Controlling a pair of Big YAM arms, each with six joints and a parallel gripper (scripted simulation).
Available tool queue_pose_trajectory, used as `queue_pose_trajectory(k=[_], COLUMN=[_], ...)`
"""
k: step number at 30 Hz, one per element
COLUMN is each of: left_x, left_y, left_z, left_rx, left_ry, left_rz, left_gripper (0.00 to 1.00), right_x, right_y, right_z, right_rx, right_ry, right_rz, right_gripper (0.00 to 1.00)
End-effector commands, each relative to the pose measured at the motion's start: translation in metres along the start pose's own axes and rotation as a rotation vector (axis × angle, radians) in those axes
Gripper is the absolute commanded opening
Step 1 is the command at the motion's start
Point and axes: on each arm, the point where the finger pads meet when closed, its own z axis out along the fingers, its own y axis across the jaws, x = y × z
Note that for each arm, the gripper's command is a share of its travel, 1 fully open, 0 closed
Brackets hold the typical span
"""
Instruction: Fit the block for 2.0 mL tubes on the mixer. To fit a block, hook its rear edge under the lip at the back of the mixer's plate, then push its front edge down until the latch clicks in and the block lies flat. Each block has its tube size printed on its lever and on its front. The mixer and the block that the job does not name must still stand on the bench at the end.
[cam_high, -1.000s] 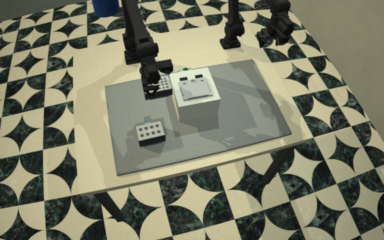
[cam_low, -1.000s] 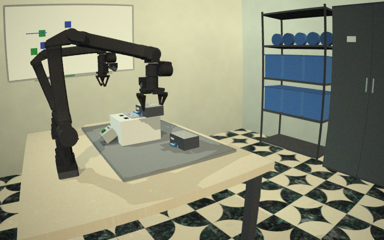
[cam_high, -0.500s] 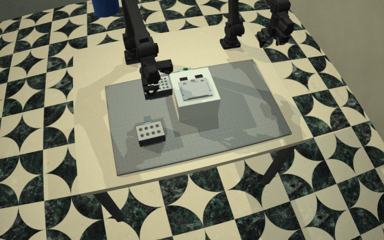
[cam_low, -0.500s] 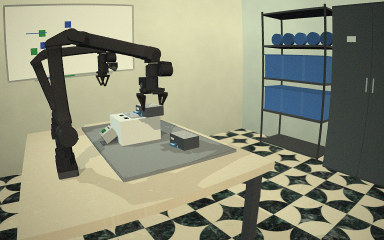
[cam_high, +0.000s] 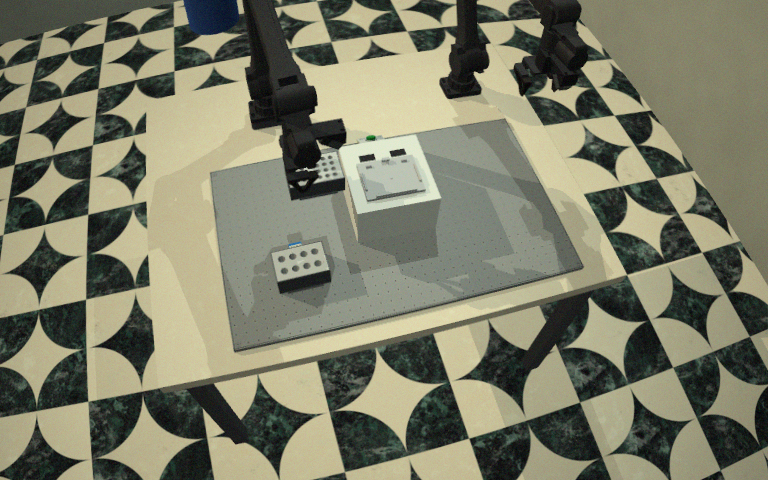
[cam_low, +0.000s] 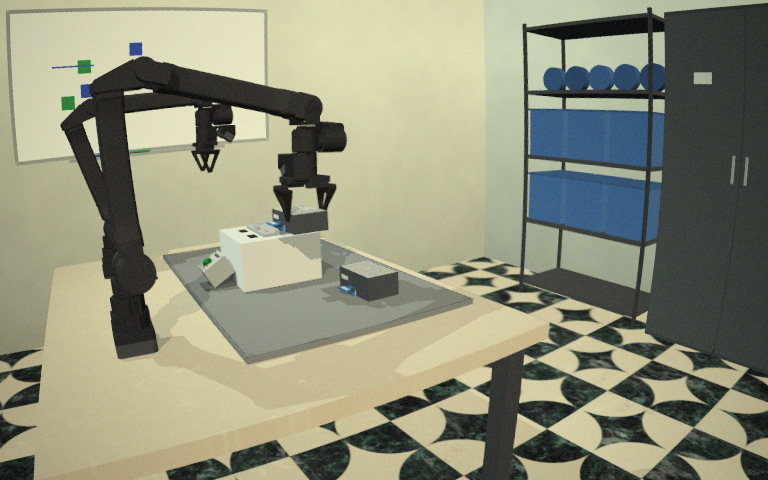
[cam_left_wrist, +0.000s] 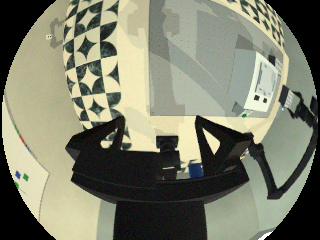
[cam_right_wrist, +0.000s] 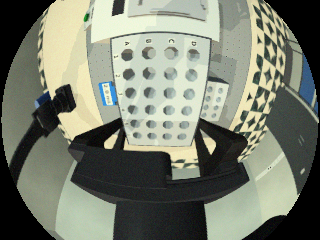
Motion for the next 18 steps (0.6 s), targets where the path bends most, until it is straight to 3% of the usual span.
queue_pose_trajectory(k=[1,14,18], left_x=[-0.001,-0.004,-0.007], left_y=[-0.002,-0.002,-0.002], left_z=[-0.002,-0.008,-0.014], left_rx=[-0.004,-0.006,-0.007], left_ry=[-0.018,-0.032,-0.049], left_rz=[-0.001,0.000,0.000], left_gripper=[1.00,1.00,1.00], right_x=[-0.003,-0.001,-0.001], right_y=[-0.015,-0.001,-0.005], right_z=[-0.050,-0.036,-0.044], right_rx=[0.113,0.080,0.099], right_ry=[-0.013,-0.009,-0.011], right_rz=[-0.005,-0.003,-0.002], right_gripper=[0.00,0.00,0.00])
